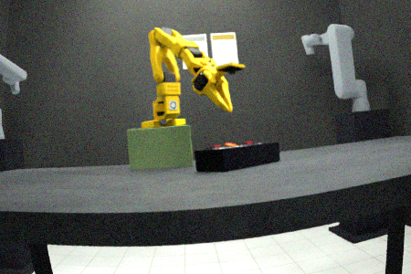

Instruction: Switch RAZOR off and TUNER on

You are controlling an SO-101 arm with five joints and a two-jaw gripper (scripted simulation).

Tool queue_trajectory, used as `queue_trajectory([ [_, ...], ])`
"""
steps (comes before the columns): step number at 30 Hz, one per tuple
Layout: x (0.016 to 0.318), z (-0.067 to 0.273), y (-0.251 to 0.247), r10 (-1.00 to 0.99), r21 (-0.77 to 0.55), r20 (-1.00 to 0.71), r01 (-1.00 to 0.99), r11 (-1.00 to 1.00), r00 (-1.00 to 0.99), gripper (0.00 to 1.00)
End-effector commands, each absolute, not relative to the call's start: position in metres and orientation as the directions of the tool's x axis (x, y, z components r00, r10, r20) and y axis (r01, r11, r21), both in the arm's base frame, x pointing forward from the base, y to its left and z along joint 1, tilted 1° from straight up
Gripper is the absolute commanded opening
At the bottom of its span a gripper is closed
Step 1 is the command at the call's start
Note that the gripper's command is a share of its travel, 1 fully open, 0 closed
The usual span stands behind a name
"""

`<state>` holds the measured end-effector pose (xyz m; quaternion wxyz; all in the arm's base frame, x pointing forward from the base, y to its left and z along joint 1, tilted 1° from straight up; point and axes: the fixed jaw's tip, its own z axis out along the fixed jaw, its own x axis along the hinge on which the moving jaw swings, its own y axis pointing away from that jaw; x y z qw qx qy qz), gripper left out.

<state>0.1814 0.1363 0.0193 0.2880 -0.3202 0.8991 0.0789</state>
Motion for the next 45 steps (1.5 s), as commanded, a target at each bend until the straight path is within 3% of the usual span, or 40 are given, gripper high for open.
queue_trajectory([
  [1, 0.176, 0.013, 0.136, -0.537, -0.034, -0.549, -0.625, 0.78, -0.64, 0.0],
  [13, 0.177, 0.011, 0.137, -0.544, -0.031, -0.525, -0.625, 0.78, -0.654, 0.0],
  [33, 0.179, -0.012, 0.143, -0.592, -0.006, -0.263, -0.613, 0.79, -0.761, 0.0],
  [45, 0.179, -0.013, 0.143, -0.593, -0.005, -0.252, -0.612, 0.791, -0.764, 0.0],
])
